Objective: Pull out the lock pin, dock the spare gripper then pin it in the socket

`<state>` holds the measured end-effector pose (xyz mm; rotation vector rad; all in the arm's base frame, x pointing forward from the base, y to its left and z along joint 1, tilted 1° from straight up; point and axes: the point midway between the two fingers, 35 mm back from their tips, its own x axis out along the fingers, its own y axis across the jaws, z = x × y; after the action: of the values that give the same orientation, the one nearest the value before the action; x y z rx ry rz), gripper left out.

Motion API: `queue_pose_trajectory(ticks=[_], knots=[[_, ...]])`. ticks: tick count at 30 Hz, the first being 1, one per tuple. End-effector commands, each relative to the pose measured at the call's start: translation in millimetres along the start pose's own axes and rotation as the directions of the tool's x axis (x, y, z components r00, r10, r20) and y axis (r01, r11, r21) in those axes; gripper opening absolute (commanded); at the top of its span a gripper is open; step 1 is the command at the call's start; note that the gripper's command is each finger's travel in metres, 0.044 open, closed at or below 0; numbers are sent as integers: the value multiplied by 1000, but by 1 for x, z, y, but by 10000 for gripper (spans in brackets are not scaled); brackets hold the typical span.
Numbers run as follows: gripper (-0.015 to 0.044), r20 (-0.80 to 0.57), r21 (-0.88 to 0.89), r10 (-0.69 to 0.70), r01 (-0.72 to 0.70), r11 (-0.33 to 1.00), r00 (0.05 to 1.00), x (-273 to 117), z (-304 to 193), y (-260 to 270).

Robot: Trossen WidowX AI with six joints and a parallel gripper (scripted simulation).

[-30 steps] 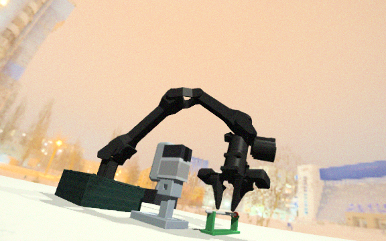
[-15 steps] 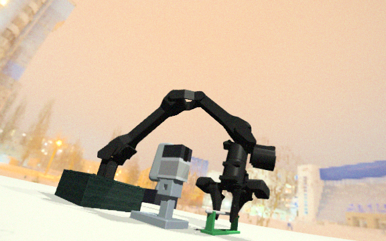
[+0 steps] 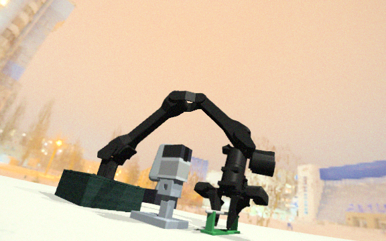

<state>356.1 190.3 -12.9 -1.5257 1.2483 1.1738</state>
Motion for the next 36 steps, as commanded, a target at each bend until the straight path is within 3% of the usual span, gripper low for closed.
queue_pose_trajectory(ticks=[1,4,17,36], knots=[[75,5,3,2,-2,1000,1000,1,1,0],[0,5,3,2,-2,1000,1000,1,1,0],[0,5,3,2,-2,1000,1000,-3,0,0],[0,5,3,1,-1,1000,1000,-67,-17,0]])
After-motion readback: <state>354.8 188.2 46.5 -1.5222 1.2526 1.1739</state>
